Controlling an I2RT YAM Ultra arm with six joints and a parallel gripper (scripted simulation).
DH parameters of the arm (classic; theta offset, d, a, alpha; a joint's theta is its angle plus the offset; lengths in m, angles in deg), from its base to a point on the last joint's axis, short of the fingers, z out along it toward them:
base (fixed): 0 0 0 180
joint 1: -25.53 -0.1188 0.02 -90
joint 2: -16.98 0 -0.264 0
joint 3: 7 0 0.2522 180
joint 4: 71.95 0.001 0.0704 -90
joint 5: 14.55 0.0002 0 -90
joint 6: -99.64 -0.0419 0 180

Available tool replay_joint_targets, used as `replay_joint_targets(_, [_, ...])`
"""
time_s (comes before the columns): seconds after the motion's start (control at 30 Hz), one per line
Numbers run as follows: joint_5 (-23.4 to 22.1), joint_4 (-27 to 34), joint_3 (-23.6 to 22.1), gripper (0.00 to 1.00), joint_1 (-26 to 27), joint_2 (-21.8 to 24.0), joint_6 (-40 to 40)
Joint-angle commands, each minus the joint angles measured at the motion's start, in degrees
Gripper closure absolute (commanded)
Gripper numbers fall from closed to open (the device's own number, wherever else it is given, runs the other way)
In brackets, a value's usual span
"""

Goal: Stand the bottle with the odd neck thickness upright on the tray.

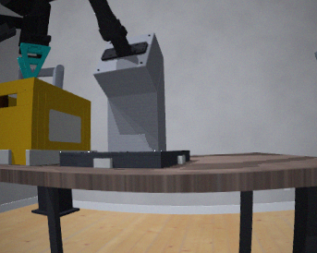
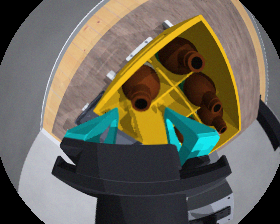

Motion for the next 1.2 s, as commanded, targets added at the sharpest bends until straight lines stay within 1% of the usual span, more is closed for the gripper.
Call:
replay_joint_targets(0.0, [0.19, -0.56, 0.03, 0.39, 0.33, 1.82, -0.27])
replay_joint_targets(0.33, [0.12, -0.01, 1.46, 0.39, 0.46, 1.83, -0.22])
replay_joint_targets(1.17, [0.08, 0.27, 1.56, 0.39, 0.52, 1.7, -0.19])
